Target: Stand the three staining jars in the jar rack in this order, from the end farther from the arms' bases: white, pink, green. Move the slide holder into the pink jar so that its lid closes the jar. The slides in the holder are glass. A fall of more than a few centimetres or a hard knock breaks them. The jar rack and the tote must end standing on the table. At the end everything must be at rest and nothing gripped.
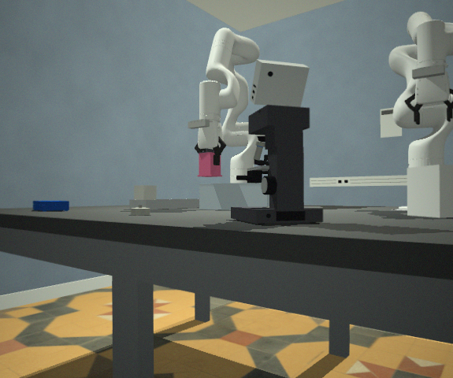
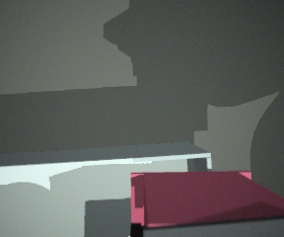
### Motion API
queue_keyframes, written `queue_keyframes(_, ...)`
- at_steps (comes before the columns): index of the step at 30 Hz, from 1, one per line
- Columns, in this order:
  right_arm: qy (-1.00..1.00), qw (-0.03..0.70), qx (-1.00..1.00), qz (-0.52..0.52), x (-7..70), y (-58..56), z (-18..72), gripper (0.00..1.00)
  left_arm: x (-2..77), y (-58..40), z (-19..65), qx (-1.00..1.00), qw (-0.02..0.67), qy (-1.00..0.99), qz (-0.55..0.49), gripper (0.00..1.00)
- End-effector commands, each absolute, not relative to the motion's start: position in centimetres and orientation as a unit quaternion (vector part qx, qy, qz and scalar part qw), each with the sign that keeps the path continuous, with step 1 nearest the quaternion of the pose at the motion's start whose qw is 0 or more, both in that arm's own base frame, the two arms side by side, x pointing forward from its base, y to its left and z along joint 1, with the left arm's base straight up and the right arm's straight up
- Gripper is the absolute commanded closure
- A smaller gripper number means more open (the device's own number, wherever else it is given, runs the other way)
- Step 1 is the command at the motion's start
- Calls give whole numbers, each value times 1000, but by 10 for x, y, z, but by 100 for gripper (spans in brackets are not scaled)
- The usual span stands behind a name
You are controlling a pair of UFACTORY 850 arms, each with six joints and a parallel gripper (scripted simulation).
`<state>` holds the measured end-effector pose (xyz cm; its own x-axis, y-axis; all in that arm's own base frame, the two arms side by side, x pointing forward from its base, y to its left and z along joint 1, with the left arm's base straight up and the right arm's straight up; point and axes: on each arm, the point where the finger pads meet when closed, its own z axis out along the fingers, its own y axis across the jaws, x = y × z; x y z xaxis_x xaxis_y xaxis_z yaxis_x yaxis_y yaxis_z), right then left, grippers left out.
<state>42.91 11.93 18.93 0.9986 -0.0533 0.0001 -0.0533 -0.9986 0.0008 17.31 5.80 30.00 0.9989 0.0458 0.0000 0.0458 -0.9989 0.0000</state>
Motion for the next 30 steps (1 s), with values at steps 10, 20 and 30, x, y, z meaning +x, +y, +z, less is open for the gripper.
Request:
queue_keyframes(10, -27, 0, 1000, 1, 439, 85, 190, 100, 174, 58, 301, -1000, 0, -23, -1, 0)
queue_keyframes(20, -27, 0, 1000, 1, 447, 56, 190, 100, 174, 58, 301, -1000, 0, -23, -1, 0)
queue_keyframes(30, -27, 0, 1000, 1, 455, 27, 190, 100, 174, 58, 301, -1000, 0, -23, -1, 0)
